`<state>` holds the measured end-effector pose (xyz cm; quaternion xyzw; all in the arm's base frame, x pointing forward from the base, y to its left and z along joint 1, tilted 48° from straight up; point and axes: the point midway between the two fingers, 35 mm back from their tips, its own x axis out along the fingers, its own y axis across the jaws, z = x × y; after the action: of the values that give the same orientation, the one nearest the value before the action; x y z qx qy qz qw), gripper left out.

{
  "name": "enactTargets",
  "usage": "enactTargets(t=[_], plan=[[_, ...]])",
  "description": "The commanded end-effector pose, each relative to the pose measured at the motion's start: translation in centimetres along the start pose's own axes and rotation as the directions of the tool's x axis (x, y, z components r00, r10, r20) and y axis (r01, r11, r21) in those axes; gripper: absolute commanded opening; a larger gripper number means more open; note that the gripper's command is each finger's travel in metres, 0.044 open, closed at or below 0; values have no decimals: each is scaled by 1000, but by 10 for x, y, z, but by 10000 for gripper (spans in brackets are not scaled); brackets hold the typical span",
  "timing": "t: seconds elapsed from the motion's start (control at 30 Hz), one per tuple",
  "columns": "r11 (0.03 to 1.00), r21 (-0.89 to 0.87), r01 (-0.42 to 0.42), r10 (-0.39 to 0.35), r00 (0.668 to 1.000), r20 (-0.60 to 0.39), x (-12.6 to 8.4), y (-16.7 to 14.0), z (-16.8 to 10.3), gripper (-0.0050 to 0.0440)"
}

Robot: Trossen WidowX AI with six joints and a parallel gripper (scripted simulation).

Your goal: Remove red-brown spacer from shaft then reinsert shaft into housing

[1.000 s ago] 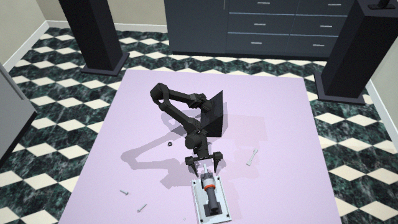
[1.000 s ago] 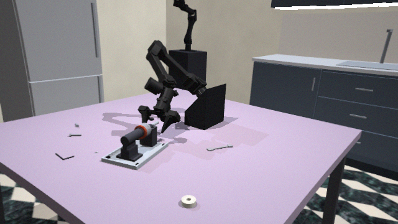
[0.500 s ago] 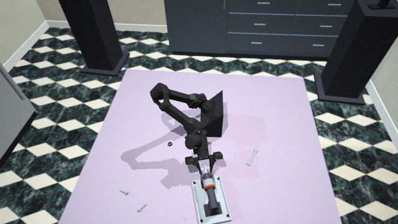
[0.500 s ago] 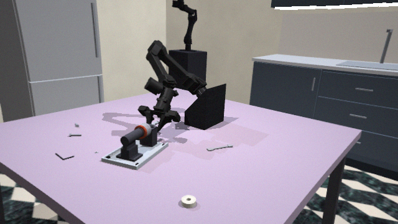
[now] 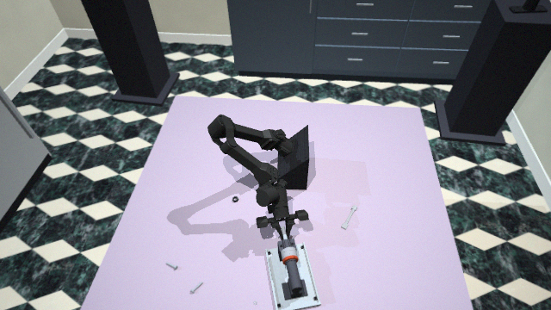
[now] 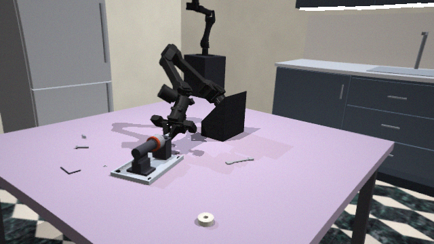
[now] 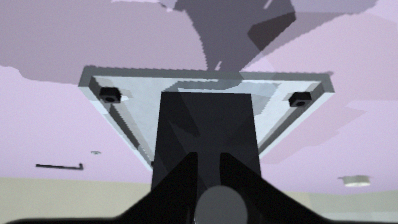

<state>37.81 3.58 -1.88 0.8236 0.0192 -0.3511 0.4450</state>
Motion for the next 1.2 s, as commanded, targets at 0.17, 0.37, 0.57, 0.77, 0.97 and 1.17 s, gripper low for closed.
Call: enactTargets(t=[0.17,0.37,0.57,0.77,0.97,1.17], plan=[[1000,6,-8,8,1000,-16,-1,4,-6,4],[1000,4,-9,9,1000,-22,-5,5,-4,-2],[1000,5,-10,10,1000,-20,-8,5,0,-4],[1000,4,-9,9,1000,-20,-10,5,2,-20],[1000,4,-9,9,1000,-20,-13,5,5,-50],[1000,4,-9,9,1000,-20,-15,4,7,-50]])
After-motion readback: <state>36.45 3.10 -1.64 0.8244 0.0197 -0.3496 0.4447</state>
